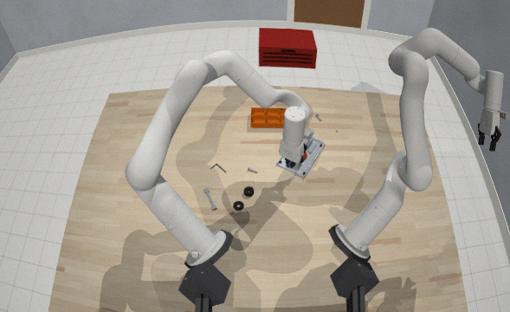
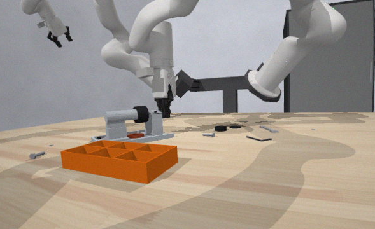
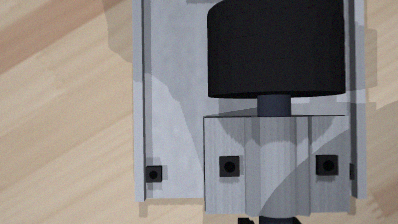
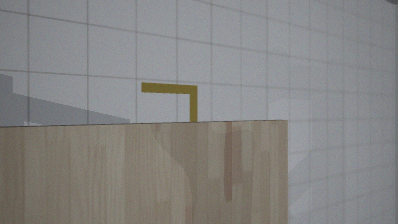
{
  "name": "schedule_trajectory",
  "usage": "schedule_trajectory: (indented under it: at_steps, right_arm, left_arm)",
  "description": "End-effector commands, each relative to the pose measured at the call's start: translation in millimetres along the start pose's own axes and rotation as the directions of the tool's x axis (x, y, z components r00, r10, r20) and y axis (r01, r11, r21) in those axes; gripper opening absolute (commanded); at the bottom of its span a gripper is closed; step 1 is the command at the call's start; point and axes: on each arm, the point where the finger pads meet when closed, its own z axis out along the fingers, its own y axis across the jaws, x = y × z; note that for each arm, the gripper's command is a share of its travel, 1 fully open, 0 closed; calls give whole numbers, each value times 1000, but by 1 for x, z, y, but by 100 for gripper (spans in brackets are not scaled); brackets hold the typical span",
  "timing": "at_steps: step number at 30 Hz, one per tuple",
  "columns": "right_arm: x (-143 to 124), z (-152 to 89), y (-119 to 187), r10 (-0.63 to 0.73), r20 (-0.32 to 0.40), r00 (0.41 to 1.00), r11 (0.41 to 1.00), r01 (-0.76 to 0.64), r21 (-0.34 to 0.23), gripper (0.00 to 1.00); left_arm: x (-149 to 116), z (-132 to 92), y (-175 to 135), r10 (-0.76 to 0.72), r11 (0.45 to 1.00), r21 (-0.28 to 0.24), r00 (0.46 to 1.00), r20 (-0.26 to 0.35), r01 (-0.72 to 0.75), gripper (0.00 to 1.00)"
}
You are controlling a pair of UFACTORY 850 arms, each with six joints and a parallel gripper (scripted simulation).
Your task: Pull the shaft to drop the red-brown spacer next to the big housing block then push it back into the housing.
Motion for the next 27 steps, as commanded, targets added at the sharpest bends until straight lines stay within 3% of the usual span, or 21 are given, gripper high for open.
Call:
schedule_trajectory:
  at_steps: [1,2,27]
  right_arm:
    - [0,-1,0,0,-1,1000,1000,0,0,100]
    - [0,-1,0,0,-1,1000,1000,0,0,100]
    - [0,-1,0,0,-1,1000,1000,0,0,100]
  left_arm:
    - [1,-1,0,-1,1000,-1,1000,-2,1,0]
    - [1,-1,0,-1,1000,-1,1000,-2,1,100]
    - [1,-1,0,-1,1000,-1,1000,-2,1,100]
